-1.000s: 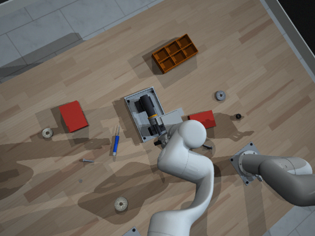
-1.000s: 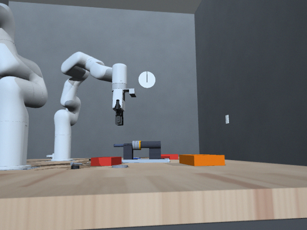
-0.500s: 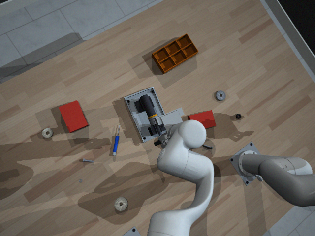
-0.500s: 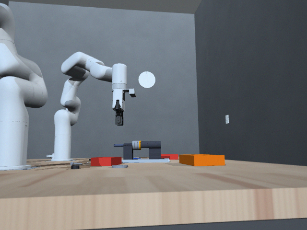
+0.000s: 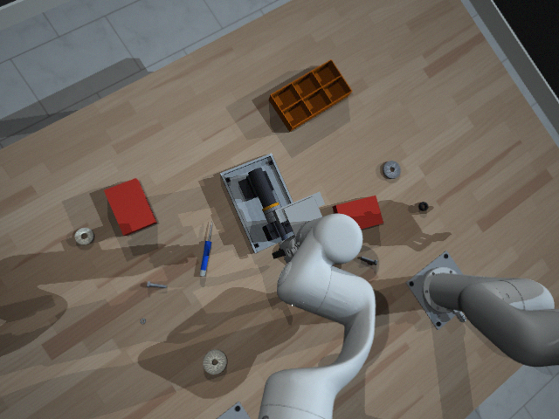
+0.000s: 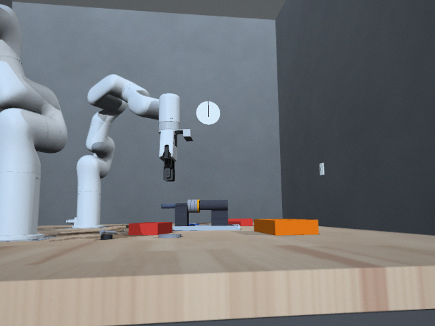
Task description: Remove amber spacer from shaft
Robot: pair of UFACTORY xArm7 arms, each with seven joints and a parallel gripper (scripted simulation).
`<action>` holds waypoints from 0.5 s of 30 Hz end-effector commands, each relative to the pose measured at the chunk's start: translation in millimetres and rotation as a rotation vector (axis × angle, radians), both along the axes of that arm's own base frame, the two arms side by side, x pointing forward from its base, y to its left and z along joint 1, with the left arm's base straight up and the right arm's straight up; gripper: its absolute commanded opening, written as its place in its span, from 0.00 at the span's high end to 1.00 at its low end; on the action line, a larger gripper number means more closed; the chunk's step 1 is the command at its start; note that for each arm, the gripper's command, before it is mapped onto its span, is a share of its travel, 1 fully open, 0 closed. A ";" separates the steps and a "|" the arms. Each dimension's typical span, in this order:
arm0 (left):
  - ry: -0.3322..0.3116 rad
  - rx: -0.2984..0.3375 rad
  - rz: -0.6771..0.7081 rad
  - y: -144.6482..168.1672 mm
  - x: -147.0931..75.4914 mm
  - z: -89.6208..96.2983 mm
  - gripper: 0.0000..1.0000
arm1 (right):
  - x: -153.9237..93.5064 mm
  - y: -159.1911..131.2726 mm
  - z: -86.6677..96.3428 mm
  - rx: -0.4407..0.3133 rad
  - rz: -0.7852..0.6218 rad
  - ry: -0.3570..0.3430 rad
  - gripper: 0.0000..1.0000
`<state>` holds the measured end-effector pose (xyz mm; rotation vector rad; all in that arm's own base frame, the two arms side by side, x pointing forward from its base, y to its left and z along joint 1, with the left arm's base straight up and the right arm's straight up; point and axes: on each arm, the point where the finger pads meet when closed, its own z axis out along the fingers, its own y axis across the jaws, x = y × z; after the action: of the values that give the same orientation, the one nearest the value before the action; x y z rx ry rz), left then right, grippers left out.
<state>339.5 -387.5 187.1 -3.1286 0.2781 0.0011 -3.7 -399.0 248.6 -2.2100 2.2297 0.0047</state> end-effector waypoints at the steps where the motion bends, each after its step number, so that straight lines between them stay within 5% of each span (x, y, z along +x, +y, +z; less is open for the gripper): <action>1: -0.004 -0.004 0.000 -1.1 0.9 -4.7 0.61 | 0.2 -1.0 1.4 -0.004 0.000 -0.001 0.00; 15: -0.004 -0.004 0.000 -1.0 0.9 -36.8 0.61 | 0.2 -1.0 1.4 -0.004 0.000 -0.001 0.00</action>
<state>339.0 -387.0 153.7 -3.1281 0.2786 0.0030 -3.7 -399.0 248.6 -2.2100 2.2297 0.0047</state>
